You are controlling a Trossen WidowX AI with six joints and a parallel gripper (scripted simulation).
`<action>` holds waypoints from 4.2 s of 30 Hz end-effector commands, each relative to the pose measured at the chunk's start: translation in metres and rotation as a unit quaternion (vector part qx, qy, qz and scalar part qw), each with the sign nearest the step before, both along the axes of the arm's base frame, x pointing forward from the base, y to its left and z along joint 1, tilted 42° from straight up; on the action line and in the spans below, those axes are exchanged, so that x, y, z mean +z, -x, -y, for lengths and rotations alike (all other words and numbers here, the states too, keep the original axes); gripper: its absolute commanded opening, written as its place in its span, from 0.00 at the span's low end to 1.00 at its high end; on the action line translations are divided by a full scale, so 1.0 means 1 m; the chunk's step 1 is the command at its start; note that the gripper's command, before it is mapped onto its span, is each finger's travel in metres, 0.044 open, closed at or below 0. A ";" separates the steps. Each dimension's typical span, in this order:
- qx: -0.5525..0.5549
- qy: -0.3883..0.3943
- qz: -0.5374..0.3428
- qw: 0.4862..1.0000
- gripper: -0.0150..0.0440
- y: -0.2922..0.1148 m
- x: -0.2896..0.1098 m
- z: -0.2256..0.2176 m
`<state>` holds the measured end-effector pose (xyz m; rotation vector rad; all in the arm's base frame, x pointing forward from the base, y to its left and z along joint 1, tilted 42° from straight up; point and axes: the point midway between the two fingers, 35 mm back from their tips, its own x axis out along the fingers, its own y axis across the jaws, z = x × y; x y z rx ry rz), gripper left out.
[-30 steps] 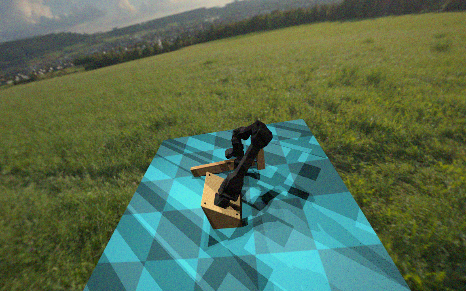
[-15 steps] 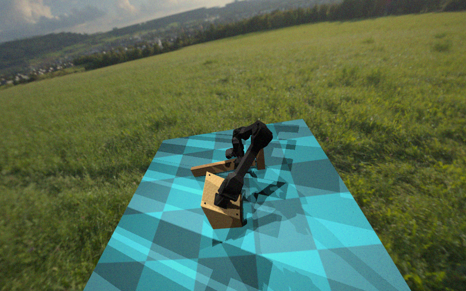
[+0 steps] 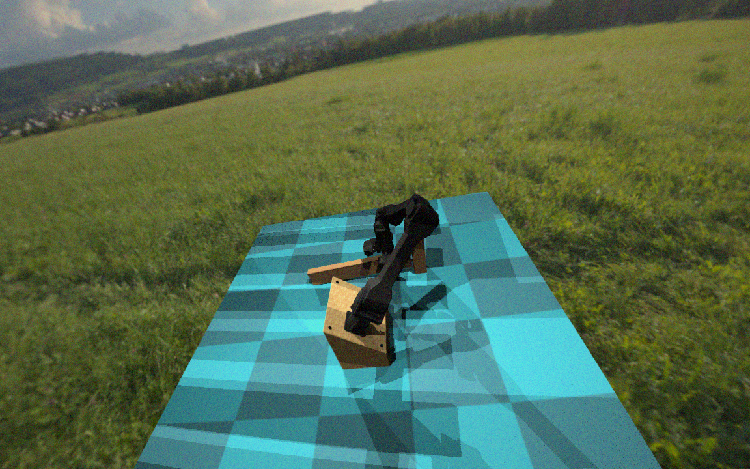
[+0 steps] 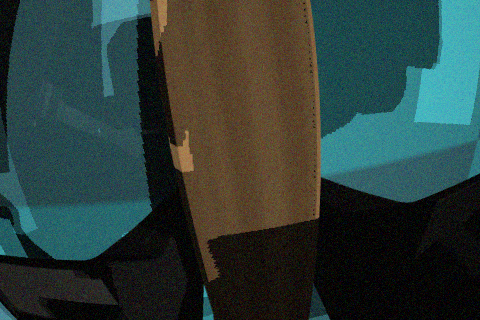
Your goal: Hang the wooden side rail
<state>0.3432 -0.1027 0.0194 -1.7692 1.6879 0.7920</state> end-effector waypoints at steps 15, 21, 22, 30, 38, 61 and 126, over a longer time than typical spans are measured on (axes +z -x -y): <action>0.003 0.001 0.003 1.000 0.25 -0.003 0.006 0.001; 0.003 0.001 0.003 1.000 0.25 -0.003 0.006 0.001; 0.003 0.001 0.003 1.000 0.25 -0.003 0.006 0.001; 0.003 0.001 0.003 1.000 0.25 -0.002 0.006 0.002; 0.003 0.001 0.003 1.000 0.25 -0.001 0.006 0.004; 0.003 0.001 0.003 1.000 0.25 -0.002 0.007 0.005; 0.003 0.001 0.003 1.000 0.25 -0.003 -0.001 0.012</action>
